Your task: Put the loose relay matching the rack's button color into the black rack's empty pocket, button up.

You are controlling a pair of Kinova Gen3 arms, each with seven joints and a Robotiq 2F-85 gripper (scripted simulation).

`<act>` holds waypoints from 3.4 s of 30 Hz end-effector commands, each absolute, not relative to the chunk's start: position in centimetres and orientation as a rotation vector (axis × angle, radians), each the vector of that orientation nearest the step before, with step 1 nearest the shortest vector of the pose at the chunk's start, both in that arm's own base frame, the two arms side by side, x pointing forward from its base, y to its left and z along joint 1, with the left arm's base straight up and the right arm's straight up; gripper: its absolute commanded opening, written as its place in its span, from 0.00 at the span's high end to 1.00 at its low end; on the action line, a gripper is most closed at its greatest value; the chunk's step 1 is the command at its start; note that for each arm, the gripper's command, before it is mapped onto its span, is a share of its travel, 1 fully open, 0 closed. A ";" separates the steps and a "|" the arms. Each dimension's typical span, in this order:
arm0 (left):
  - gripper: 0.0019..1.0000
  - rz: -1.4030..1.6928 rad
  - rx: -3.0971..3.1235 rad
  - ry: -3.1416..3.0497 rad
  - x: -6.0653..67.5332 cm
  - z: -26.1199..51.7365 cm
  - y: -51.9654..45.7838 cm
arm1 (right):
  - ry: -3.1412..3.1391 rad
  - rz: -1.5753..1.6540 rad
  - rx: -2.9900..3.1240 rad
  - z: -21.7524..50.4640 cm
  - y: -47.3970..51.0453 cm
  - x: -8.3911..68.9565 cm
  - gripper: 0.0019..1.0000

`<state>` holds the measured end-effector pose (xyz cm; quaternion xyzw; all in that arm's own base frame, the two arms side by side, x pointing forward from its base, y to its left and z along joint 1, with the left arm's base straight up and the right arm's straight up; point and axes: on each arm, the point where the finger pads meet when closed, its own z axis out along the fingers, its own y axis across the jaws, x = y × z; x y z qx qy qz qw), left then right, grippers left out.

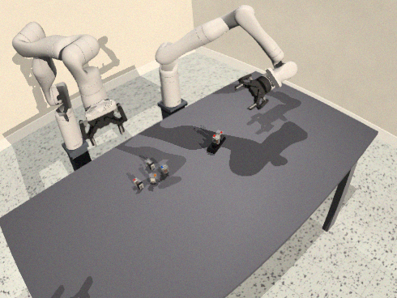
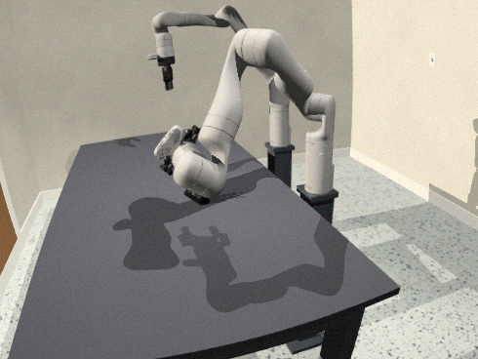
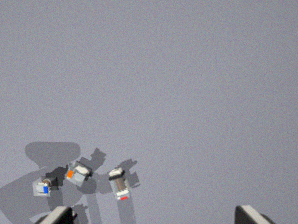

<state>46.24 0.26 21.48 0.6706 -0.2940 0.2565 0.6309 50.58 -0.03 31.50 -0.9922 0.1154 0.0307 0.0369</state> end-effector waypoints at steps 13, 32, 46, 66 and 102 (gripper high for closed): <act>0.00 0.589 1.535 -0.675 46.3 21.6 0.3 | 0.354 0.091 -3.046 31.6 0.0 50.6 0.00; 0.00 0.589 1.535 -0.675 46.3 21.6 0.3 | 0.423 0.092 -3.039 31.5 -0.8 50.6 0.00; 0.00 0.589 1.535 -0.675 46.3 21.6 0.3 | 0.700 0.095 -2.995 30.8 -3.9 50.3 0.00; 0.00 0.589 1.535 -0.675 46.3 21.6 0.3 | 1.579 0.100 -2.665 28.8 -14.0 47.9 0.00; 0.00 0.589 1.535 -0.675 46.3 21.6 0.3 | 2.782 0.090 -1.431 25.5 -30.2 38.1 0.00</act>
